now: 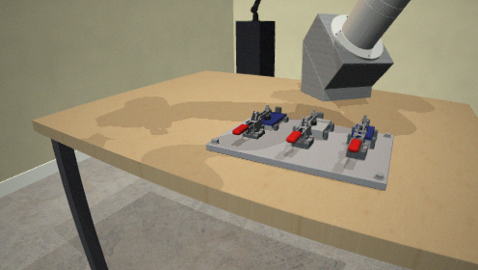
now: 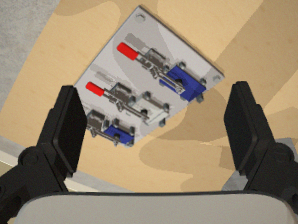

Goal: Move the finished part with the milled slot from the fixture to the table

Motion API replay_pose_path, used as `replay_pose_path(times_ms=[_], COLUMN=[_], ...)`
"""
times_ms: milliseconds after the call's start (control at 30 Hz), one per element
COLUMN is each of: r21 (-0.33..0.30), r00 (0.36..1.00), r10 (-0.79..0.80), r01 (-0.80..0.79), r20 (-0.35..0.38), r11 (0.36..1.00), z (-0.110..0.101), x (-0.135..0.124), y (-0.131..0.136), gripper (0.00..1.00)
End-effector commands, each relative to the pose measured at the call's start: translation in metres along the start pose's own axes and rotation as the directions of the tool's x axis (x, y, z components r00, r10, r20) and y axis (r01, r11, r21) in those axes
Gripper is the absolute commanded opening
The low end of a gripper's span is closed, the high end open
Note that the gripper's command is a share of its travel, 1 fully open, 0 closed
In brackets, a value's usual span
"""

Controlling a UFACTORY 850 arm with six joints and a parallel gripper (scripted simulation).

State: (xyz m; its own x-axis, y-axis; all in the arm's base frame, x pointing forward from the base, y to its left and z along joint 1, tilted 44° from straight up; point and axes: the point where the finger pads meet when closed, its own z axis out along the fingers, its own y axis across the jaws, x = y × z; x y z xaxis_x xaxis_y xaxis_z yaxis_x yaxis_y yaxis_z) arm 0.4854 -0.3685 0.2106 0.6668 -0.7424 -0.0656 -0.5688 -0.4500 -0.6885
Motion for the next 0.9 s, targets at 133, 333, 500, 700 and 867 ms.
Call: replay_pose_path(times_ms=[133, 333, 500, 700, 867], r21=[0.000, 0.000, 0.000, 0.012, 0.025], r00=[1.000, 1.000, 1.000, 0.996, 0.980], r10=[-0.001, -0.001, -0.001, -0.084, -0.197], r01=[0.001, 0.001, 0.001, 0.084, 0.197], r20=[-0.002, -0.002, -0.002, -0.004, -0.009], r11=[1.000, 1.000, 1.000, 0.996, 0.980], z=[-0.001, -0.001, -0.001, 0.010, 0.026], x=[0.001, 0.001, 0.001, -0.023, -0.058], y=[0.000, 0.000, 0.000, -0.010, -0.021], gripper=[1.00, 1.00, 1.00, 1.00, 1.00])
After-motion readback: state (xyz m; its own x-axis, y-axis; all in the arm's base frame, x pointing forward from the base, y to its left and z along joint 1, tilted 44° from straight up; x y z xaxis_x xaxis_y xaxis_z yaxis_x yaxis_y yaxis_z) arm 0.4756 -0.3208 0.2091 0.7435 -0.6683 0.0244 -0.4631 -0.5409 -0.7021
